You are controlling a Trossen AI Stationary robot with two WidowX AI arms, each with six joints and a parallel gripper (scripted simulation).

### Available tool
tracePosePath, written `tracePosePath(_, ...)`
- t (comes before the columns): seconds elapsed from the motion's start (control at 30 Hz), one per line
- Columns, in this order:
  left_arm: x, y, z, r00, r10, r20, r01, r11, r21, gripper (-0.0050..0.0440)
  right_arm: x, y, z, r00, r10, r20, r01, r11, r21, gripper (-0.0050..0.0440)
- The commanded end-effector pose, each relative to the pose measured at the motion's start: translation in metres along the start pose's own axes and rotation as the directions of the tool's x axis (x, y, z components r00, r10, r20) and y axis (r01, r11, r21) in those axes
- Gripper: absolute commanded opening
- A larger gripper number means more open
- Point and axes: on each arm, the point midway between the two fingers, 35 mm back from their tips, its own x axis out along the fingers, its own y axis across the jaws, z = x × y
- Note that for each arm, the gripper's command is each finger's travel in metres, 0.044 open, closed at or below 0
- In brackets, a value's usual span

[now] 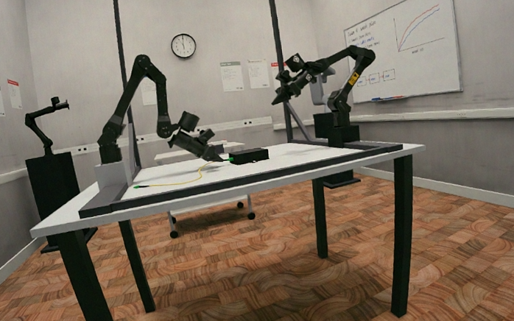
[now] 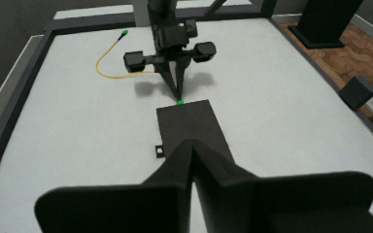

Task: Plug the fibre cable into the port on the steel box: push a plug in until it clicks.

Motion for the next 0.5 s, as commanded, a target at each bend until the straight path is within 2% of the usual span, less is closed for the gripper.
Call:
tracePosePath(0.0, -0.002, 0.0, 0.005, 1.0, 0.0, 0.013, 0.0, 1.0, -0.002, -0.005, 0.015, -0.002, 0.053, 0.988, -0.004, 0.156, 0.003, 1.0, 0.002, -0.005)
tracePosePath(0.13, -0.002, 0.0, 0.005, 1.0, 0.0, 0.013, 0.0, 1.0, -0.002, -0.005, 0.029, -0.001, 0.033, 0.988, -0.003, 0.155, 0.003, 1.0, 0.002, -0.005)
tracePosePath(0.47, -0.002, 0.0, 0.005, 1.0, 0.0, 0.013, 0.0, 1.0, -0.002, -0.005, 0.035, -0.001, 0.023, 0.988, -0.003, 0.155, 0.003, 1.0, 0.002, -0.005)
